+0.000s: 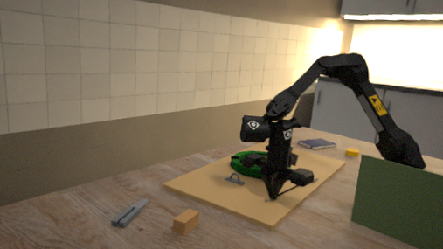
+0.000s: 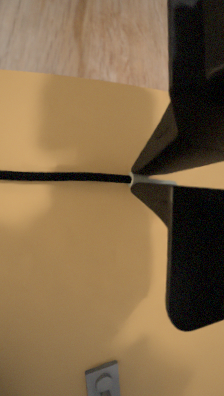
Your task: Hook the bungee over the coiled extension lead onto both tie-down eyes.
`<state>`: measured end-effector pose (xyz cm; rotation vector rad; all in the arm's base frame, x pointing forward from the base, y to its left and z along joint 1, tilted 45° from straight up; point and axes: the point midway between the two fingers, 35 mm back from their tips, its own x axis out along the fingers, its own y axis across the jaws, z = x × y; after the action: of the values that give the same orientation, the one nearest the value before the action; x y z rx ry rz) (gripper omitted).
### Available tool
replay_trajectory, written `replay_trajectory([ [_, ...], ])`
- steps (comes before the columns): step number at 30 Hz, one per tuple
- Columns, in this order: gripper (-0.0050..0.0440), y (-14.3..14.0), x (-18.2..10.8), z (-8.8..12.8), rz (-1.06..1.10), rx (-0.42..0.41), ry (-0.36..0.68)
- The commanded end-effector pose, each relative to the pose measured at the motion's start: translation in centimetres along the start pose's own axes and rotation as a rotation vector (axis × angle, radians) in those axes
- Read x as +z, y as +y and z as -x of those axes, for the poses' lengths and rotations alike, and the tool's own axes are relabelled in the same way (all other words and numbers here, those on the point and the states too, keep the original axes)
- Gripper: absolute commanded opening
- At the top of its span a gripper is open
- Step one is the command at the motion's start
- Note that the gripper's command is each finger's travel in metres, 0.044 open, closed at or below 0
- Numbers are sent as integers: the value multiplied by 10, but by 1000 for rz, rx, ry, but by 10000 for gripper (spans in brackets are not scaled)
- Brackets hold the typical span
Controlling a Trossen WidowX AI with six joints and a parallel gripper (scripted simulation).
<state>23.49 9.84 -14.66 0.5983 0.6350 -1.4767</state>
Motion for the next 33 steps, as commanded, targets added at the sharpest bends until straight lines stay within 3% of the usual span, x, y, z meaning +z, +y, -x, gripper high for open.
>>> replay_trajectory([
  [1,0,4,0,4,-6,11,10],
  [3,-1,2,0,2,2,8,1],
  [14,-13,7,-2,55,-17,21,28],
  [20,-43,9,1,49,1,20,13],
  [33,-50,80,16,53,56,206,53],
])
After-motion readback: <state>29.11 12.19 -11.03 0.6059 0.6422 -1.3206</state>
